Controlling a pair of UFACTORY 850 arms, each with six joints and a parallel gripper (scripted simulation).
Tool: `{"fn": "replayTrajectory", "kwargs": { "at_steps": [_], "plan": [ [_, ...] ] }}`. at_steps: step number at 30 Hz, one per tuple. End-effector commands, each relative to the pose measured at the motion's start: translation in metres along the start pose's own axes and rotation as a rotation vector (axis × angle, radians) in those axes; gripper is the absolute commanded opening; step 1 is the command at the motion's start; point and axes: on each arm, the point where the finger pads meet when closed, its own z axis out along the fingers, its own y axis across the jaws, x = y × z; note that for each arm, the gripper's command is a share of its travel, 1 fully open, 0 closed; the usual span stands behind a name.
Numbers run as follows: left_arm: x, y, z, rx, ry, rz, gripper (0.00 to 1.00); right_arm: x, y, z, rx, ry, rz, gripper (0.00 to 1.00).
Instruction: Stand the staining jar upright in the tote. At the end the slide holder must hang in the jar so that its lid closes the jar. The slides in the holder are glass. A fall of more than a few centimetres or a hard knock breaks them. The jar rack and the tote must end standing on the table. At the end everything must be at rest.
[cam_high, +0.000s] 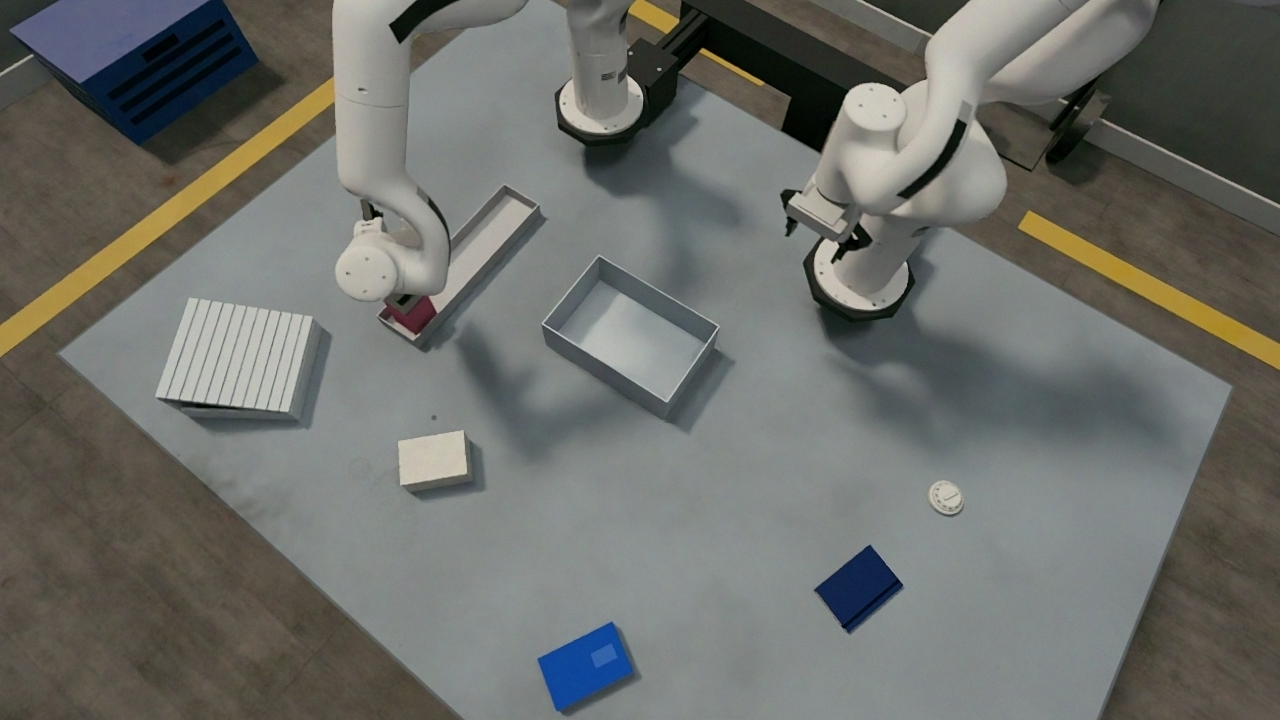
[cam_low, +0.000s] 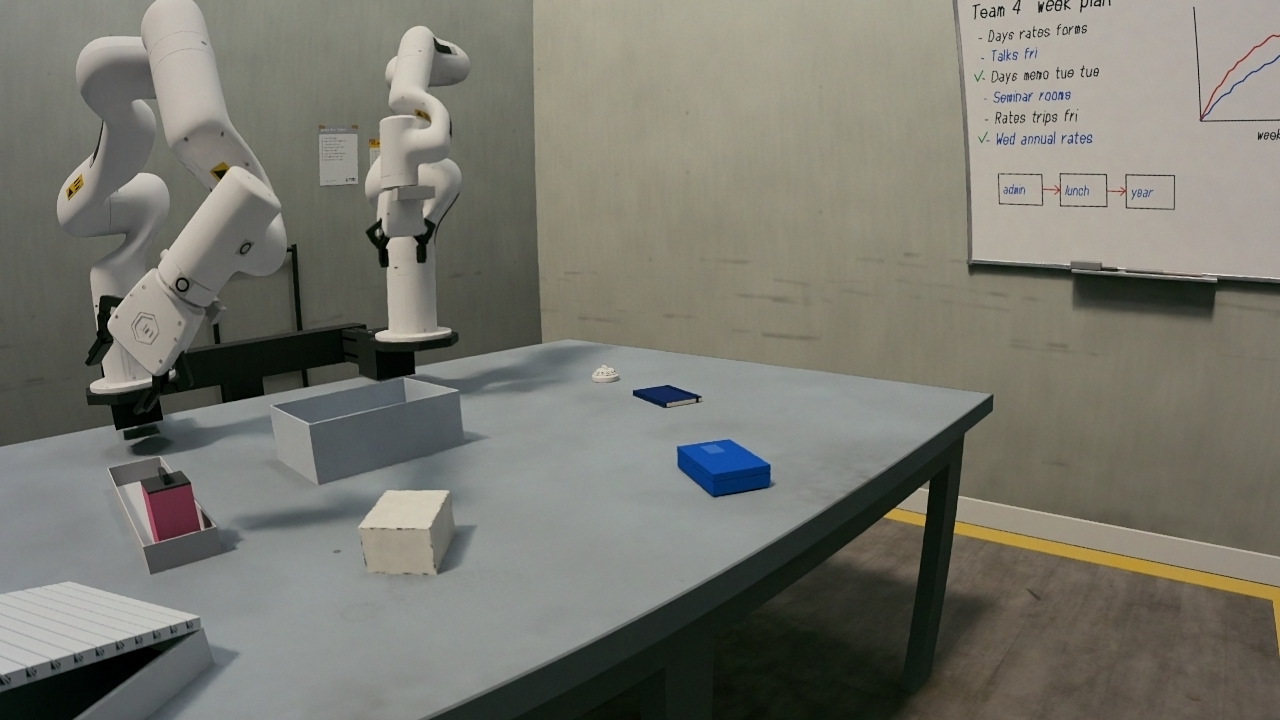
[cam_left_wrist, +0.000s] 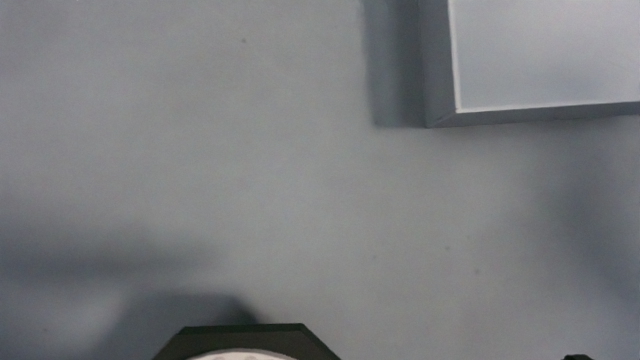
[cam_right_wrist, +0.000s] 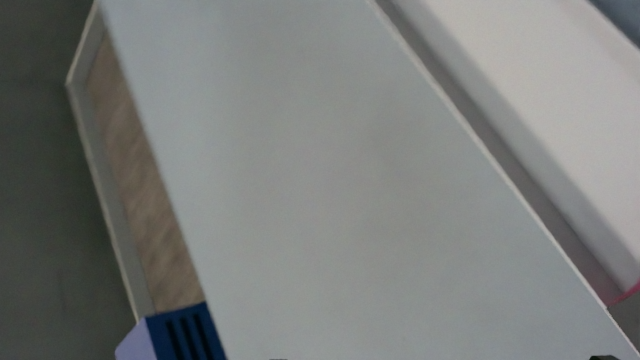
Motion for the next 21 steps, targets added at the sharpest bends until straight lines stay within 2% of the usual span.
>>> {"fn": "replayTrajectory", "kwargs": {
  "at_steps": [1,16,19,21],
  "plan": [
    [0.010,-0.028,0.000,-0.011,-0.002,0.001,1.00,0.002,0.003,0.002,-0.049,0.012,0.122,1.00],
    [0.026,-0.096,0.006,-0.010,-0.002,0.001,1.00,0.012,0.020,0.008,-0.173,0.118,0.517,1.00],
    [0.027,-0.101,0.006,-0.010,-0.002,0.001,1.00,0.012,0.020,0.008,-0.176,0.121,0.527,1.00],
    [0.029,-0.111,0.007,-0.010,-0.002,0.001,1.00,0.014,0.023,0.009,-0.192,0.141,0.589,1.00]
  ]
}}
